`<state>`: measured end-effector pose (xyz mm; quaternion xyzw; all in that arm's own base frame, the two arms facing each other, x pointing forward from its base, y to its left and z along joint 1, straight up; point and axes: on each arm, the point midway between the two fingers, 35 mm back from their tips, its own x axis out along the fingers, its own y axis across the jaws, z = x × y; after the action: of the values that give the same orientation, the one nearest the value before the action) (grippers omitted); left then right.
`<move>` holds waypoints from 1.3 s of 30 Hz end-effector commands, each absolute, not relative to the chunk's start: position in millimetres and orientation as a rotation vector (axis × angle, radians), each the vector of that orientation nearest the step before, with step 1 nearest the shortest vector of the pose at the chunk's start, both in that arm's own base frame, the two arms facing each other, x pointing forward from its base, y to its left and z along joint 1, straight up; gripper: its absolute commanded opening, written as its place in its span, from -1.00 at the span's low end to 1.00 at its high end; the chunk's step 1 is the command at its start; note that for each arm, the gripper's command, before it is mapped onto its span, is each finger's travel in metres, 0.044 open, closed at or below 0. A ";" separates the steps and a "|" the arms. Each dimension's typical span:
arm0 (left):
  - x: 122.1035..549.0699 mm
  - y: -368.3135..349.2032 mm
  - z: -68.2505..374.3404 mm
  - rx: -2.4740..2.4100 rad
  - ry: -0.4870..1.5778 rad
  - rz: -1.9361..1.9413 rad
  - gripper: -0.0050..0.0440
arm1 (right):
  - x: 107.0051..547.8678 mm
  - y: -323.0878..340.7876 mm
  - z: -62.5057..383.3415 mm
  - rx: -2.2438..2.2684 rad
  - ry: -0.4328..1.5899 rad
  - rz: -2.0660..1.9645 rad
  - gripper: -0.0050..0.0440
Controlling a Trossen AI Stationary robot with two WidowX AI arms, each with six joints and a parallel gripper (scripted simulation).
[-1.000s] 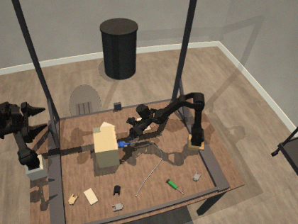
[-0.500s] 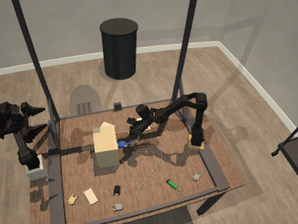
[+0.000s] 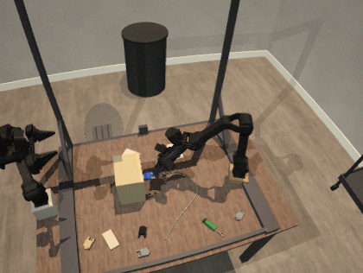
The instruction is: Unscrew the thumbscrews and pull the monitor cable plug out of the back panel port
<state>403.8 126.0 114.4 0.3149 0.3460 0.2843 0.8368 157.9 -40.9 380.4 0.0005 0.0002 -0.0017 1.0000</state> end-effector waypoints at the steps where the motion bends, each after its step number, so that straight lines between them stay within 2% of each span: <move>1: 406.3 125.9 124.6 0.653 0.704 0.609 0.38 | 157.6 -39.4 383.7 -0.006 -0.001 0.000 1.00; 7: 406.3 125.9 124.6 0.653 0.704 0.609 0.97 | 157.6 -39.4 383.7 -0.006 -0.001 0.000 1.00; 8: 406.3 125.9 124.6 0.653 0.704 0.609 1.00 | 157.6 -39.4 383.7 -0.006 -0.001 0.000 1.00; 20: 407.4 126.0 124.3 0.676 0.702 0.612 1.00 | 157.6 -39.4 383.7 -0.006 -0.001 0.000 1.00; 29: 412.9 124.1 112.7 1.042 0.738 0.667 1.00 | 157.6 -39.4 383.7 -0.006 -0.001 0.000 1.00; 39: 408.9 121.0 113.1 1.228 0.749 0.749 1.00 | 157.6 -39.4 383.7 -0.006 -0.001 0.000 1.00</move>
<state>411.5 123.1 110.8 0.5256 0.3344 0.3239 0.7120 157.9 -40.9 380.4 0.0005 0.0002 -0.0017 1.0000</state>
